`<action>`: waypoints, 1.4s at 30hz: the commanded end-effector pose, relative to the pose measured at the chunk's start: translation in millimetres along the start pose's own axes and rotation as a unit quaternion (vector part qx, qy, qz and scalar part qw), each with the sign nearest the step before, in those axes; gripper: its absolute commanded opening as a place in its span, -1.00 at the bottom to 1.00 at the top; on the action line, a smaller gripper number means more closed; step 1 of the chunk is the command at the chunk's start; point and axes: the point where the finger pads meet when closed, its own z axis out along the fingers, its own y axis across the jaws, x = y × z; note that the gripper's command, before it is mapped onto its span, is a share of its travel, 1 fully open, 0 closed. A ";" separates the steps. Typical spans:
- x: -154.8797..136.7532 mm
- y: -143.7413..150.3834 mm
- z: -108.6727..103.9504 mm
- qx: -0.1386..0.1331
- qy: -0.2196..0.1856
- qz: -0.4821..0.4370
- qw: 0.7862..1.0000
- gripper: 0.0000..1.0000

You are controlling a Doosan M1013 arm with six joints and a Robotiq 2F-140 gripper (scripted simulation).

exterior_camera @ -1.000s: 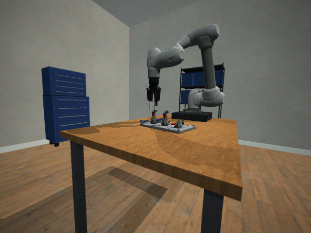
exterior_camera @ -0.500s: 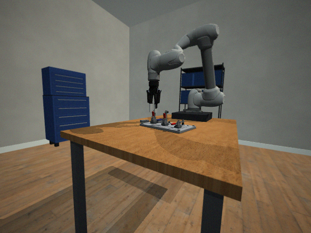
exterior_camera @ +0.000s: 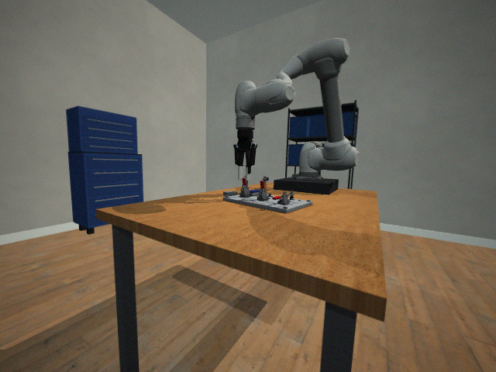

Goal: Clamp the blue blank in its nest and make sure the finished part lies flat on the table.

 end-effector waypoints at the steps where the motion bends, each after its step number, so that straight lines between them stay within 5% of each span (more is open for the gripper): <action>1: 0.0 0.0 3.8 0.000 0.000 0.000 1.000 -0.44; 10: 0.0 0.0 25.5 0.000 0.000 0.000 1.000 -0.44; 23: 0.0 -0.1 26.0 0.000 0.000 0.000 1.000 -0.44; 24: 0.0 -0.1 26.0 0.000 0.000 0.000 1.000 -1.00; 42: 0.0 -0.1 26.0 0.000 0.000 0.000 1.000 -1.00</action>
